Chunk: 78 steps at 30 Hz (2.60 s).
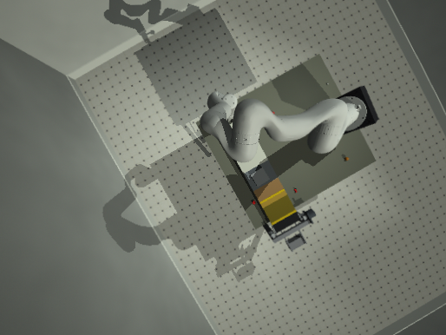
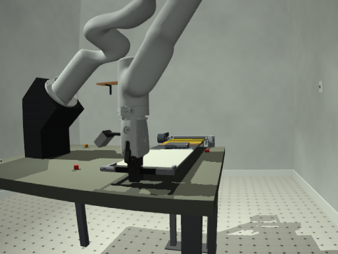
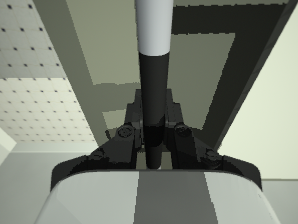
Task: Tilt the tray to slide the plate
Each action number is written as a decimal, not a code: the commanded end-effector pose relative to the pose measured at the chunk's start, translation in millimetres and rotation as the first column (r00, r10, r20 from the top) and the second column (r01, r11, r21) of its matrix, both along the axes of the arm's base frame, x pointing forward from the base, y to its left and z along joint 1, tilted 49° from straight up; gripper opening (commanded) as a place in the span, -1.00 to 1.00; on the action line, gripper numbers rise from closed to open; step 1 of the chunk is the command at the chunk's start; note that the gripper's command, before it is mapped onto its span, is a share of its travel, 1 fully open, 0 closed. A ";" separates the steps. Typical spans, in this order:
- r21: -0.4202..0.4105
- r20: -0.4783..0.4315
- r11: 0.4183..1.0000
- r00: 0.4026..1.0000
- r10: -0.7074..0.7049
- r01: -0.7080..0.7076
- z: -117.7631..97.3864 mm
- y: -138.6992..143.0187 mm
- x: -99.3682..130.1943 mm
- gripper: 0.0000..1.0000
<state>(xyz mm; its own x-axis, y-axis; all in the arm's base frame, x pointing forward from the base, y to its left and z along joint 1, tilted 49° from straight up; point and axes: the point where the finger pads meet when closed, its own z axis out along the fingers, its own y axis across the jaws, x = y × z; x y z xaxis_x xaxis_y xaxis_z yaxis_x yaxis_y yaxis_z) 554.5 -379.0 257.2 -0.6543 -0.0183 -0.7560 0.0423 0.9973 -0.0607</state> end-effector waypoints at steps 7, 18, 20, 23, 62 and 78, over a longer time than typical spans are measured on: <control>-0.001 0.001 1.000 1.000 -0.001 0.001 0.7 -0.5 0.0 -1.00; -0.001 0.001 1.000 1.000 -0.001 0.001 4.1 0.0 -3.9 -1.00; -0.001 0.001 1.000 1.000 -0.001 0.001 10.9 0.9 -11.9 -1.00; -0.001 0.001 1.000 1.000 -0.001 0.001 21.1 2.5 -23.7 -1.00; -0.001 0.001 1.000 1.000 -0.001 0.001 58.1 10.7 -66.8 -1.00; -0.001 0.001 1.000 1.000 -0.001 0.001 61.8 11.8 -71.1 -1.00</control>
<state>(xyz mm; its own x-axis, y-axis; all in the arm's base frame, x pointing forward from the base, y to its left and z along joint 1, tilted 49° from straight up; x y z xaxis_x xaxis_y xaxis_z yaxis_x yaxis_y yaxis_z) 466.0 -362.3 333.5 -0.6539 -0.0203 -0.7563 0.0423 0.9971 -0.0633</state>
